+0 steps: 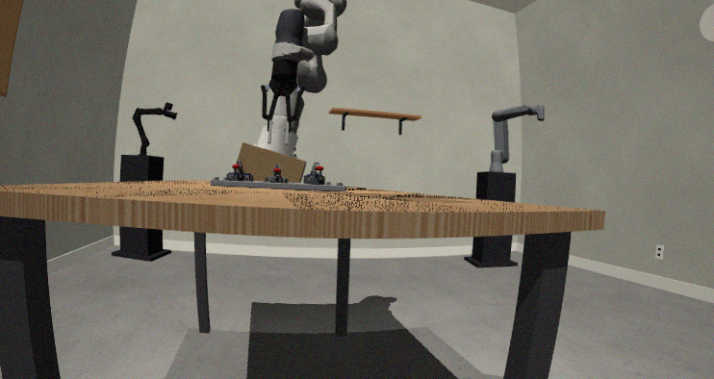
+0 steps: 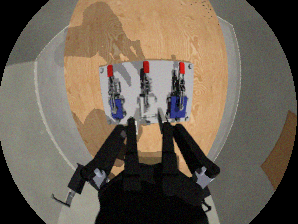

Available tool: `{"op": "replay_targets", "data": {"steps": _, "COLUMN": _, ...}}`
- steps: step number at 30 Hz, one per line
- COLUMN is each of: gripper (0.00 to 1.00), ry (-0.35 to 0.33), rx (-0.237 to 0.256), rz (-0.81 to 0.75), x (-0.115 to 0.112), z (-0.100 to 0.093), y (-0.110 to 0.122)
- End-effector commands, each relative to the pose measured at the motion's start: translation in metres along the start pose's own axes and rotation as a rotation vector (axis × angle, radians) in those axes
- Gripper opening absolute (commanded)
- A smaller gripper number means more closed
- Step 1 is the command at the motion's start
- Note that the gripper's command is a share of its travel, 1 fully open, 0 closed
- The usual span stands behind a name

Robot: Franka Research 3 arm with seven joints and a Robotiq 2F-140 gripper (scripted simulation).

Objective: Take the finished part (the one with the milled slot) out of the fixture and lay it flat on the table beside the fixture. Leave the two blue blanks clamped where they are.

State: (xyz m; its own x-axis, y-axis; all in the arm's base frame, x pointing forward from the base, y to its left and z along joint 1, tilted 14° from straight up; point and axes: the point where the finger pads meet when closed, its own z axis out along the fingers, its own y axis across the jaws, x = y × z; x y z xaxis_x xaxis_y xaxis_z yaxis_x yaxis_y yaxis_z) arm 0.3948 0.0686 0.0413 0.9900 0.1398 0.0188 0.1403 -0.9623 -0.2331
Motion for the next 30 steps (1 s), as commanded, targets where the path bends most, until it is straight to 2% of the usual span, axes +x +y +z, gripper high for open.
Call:
{"op": "replay_targets", "data": {"steps": 1, "gripper": 0.28, "ry": -0.005, "rx": 0.012, "rz": -0.031, "x": 0.017, "z": 0.001, "y": -0.002}}
{"op": "replay_targets", "data": {"steps": 12, "gripper": 0.28, "ry": -0.005, "rx": 0.012, "rz": -0.031, "x": 0.090, "z": 0.002, "y": -0.004}}
{"op": "replay_targets", "data": {"steps": 14, "gripper": 0.28, "ry": -0.005, "rx": 0.012, "rz": -0.031, "x": 0.090, "z": 0.002, "y": -0.004}}
{"op": "replay_targets", "data": {"steps": 21, "gripper": 0.28, "ry": -0.005, "rx": 0.012, "rz": -0.031, "x": 0.112, "z": 0.002, "y": -0.005}}
{"op": "replay_targets", "data": {"steps": 30, "gripper": 0.28, "ry": -0.005, "rx": 0.012, "rz": -0.031, "x": 0.113, "z": 0.003, "y": -0.005}}
